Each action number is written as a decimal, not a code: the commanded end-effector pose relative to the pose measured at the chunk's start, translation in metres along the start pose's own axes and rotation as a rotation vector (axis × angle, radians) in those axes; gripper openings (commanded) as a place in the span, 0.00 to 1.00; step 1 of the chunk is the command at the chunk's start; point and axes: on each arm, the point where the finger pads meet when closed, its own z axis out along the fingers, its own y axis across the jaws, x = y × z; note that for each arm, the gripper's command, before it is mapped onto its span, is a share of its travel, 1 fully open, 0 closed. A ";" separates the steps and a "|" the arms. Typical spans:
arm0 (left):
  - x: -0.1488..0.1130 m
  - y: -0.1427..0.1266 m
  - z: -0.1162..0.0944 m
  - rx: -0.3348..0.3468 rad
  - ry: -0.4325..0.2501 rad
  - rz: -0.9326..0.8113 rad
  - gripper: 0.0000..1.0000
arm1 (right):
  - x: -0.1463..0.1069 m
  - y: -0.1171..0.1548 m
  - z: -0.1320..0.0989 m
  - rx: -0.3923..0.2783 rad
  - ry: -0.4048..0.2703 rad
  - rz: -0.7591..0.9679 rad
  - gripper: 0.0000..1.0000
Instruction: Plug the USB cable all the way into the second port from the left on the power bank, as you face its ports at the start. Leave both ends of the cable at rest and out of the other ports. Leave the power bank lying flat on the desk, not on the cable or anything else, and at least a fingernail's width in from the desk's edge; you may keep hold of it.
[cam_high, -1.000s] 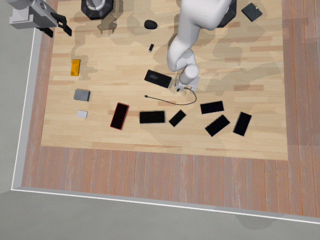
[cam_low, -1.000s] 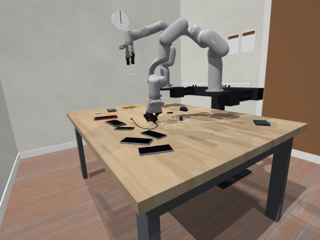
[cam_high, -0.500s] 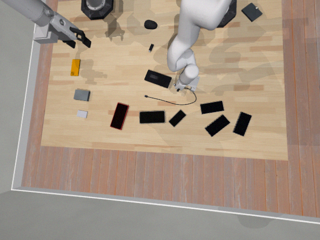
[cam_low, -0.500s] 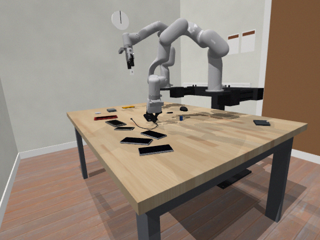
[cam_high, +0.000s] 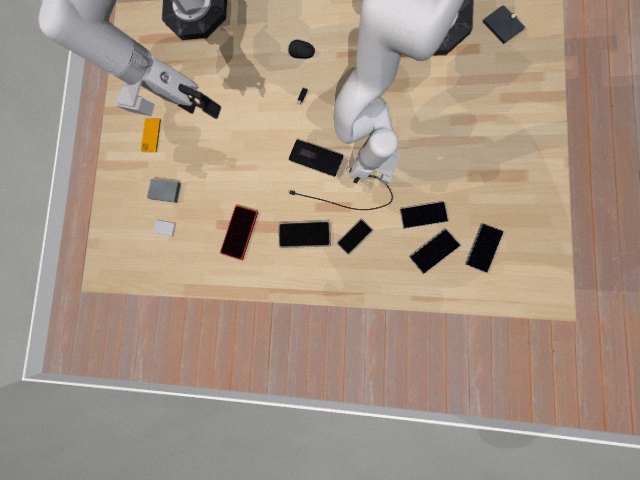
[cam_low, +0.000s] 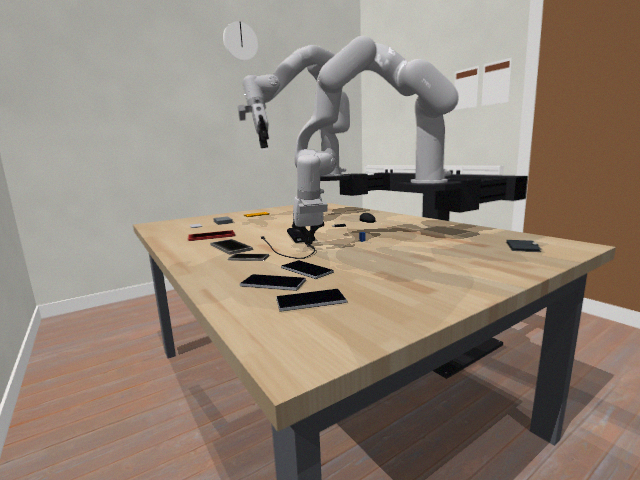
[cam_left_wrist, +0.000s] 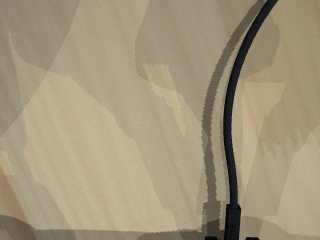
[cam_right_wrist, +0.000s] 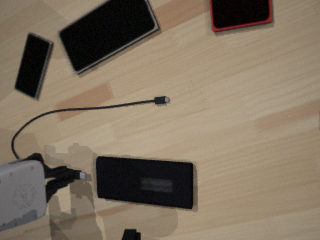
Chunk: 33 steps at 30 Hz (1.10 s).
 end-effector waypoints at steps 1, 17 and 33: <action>0.000 0.002 -0.001 -0.004 0.000 0.001 0.00 | 0.002 -0.015 0.013 0.034 -0.004 0.053 1.00; 0.000 0.002 -0.001 -0.004 0.000 0.001 0.00 | -0.003 -0.071 0.108 0.157 -0.064 0.449 1.00; 0.000 0.002 -0.001 -0.004 0.000 0.001 0.00 | -0.017 -0.082 0.208 0.184 -0.078 0.889 1.00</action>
